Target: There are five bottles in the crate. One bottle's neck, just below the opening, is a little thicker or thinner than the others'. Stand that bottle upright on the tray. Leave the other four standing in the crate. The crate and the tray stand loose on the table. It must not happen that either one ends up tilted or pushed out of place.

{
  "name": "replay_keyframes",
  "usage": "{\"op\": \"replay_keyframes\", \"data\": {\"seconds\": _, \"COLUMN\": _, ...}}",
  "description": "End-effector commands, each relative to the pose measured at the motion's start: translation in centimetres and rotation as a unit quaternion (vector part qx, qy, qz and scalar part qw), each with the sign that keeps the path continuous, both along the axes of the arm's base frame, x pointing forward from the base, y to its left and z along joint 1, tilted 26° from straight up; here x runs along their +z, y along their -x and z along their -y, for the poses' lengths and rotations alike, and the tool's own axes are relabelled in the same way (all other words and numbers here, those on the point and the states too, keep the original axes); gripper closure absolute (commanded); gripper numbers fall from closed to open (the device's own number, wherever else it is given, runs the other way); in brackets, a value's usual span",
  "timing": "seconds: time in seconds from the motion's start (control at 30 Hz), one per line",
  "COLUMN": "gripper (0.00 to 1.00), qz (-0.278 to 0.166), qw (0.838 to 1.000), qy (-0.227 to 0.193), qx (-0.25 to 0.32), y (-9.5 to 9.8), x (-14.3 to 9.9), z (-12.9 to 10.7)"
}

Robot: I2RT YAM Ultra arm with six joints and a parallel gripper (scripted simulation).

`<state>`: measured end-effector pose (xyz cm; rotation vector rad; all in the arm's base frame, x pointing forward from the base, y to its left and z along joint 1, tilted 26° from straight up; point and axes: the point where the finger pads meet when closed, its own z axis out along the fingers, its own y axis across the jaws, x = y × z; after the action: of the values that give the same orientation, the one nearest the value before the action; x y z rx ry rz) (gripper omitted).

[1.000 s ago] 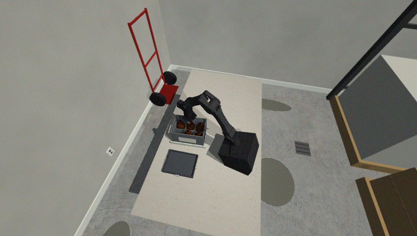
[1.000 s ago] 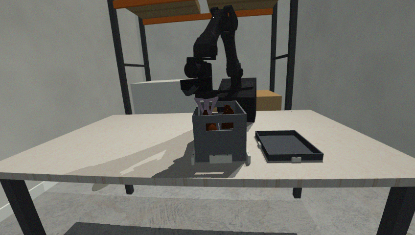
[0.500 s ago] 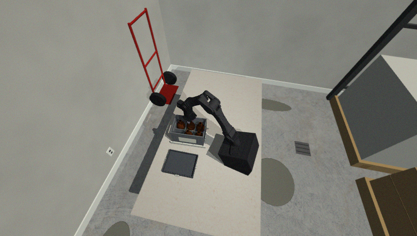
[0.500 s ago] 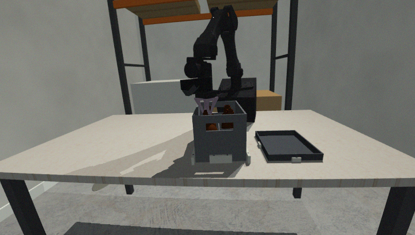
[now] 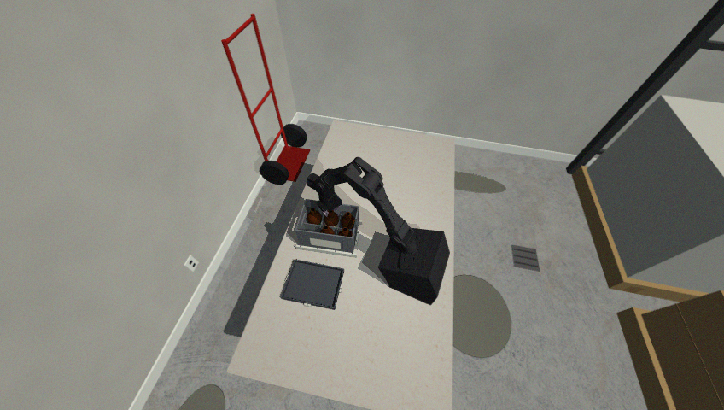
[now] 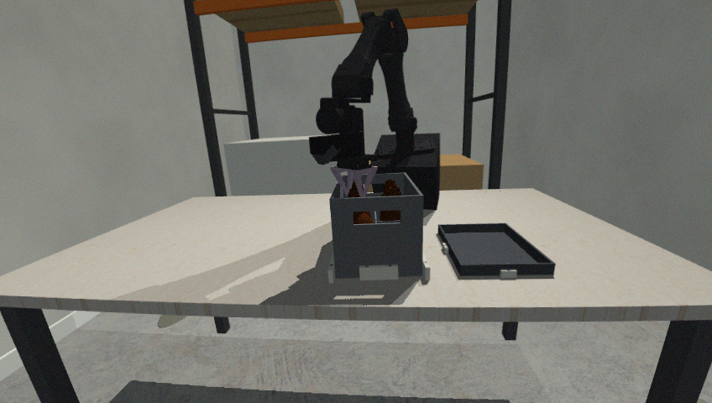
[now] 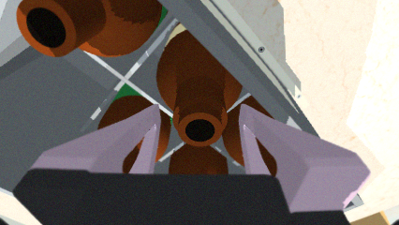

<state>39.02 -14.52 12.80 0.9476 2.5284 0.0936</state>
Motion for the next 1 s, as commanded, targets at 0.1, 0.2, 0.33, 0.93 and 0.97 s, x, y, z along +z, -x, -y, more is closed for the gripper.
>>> {"op": "replay_keyframes", "data": {"seconds": 0.1, "gripper": 0.39, "qz": 0.01, "qw": 1.0, "qy": 0.007, "qx": -0.005, "y": -0.34, "x": 0.39, "z": 0.42}}
{"op": "replay_keyframes", "data": {"seconds": 0.2, "gripper": 0.39, "qz": 0.01, "qw": 1.0, "qy": 0.007, "qx": -0.005, "y": -0.34, "x": 0.39, "z": 0.42}}
{"op": "replay_keyframes", "data": {"seconds": 0.33, "gripper": 0.39, "qz": 0.01, "qw": 1.0, "qy": 0.007, "qx": -0.005, "y": -0.34, "x": 0.39, "z": 0.42}}
{"op": "replay_keyframes", "data": {"seconds": 0.93, "gripper": 0.39, "qz": 0.01, "qw": 1.0, "qy": 0.007, "qx": -0.005, "y": -0.34, "x": 0.39, "z": 0.42}}
{"op": "replay_keyframes", "data": {"seconds": 0.97, "gripper": 0.39, "qz": 0.01, "qw": 1.0, "qy": 0.007, "qx": -0.005, "y": -0.34, "x": 0.39, "z": 0.42}}
